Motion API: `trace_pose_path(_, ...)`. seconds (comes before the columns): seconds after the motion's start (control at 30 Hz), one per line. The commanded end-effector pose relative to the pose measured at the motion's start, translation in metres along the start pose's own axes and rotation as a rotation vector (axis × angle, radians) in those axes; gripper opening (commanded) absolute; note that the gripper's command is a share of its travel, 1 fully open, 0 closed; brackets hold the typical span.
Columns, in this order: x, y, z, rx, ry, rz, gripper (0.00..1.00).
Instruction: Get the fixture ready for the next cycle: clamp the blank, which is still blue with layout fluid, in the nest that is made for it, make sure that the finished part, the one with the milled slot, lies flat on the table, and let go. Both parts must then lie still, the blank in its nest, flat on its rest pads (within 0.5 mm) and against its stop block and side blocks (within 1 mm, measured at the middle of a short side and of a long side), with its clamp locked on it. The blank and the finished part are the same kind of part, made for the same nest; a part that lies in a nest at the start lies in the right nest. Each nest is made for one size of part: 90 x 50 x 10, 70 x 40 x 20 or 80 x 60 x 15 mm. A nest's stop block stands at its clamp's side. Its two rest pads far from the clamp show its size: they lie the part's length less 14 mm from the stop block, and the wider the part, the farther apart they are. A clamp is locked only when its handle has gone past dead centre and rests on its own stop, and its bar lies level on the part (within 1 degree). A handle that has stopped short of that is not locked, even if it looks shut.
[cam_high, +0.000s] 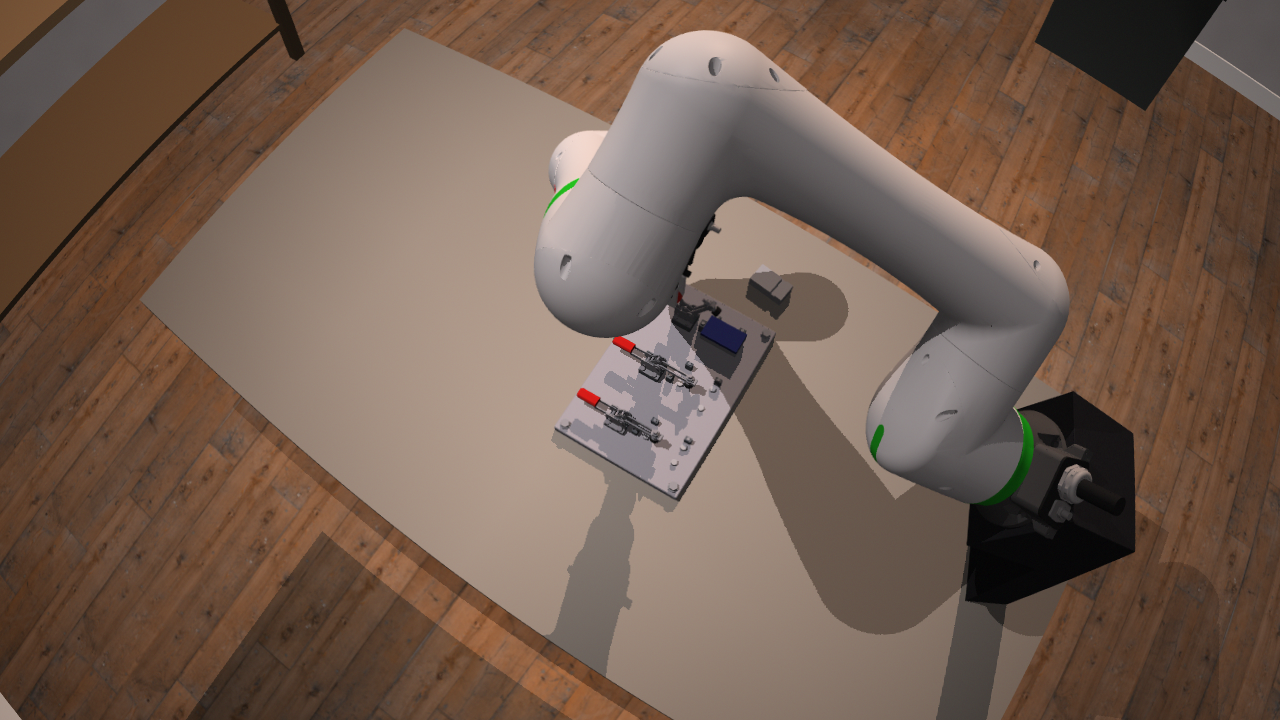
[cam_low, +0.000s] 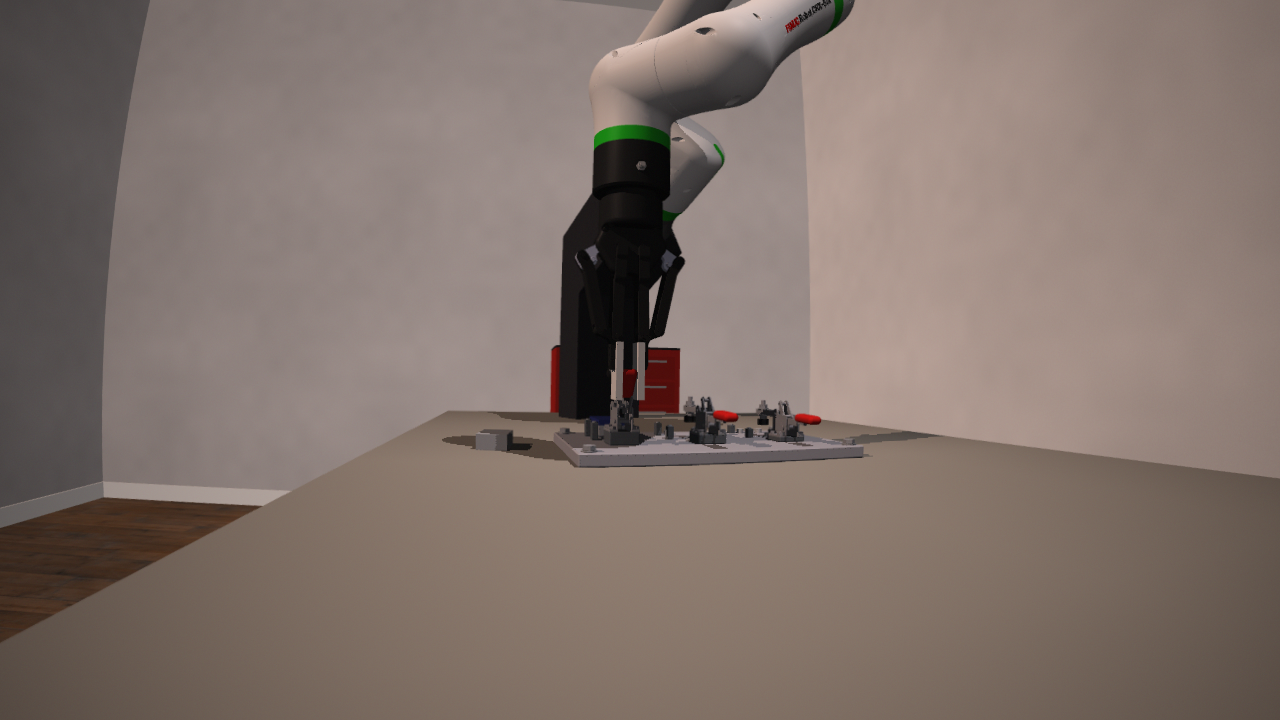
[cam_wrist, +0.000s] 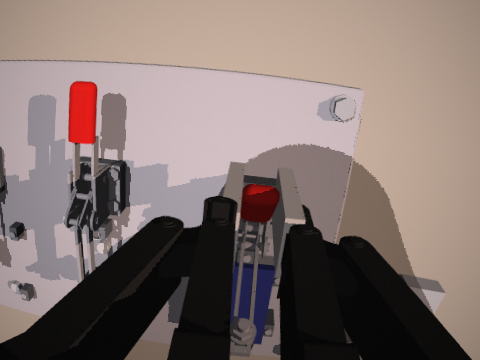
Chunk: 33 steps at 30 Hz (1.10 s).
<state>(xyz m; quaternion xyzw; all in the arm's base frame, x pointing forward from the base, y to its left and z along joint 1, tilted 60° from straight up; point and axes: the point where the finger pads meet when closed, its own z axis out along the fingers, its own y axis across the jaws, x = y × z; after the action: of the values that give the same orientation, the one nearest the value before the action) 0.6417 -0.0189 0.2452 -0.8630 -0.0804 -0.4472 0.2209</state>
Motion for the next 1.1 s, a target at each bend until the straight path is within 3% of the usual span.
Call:
trace_pose_path(0.0,0.002,0.000,0.001,0.000,0.001,0.000,0.00)
trace_pose_path(1.07,0.021,0.000,0.016,0.000,0.001,0.000,0.00)
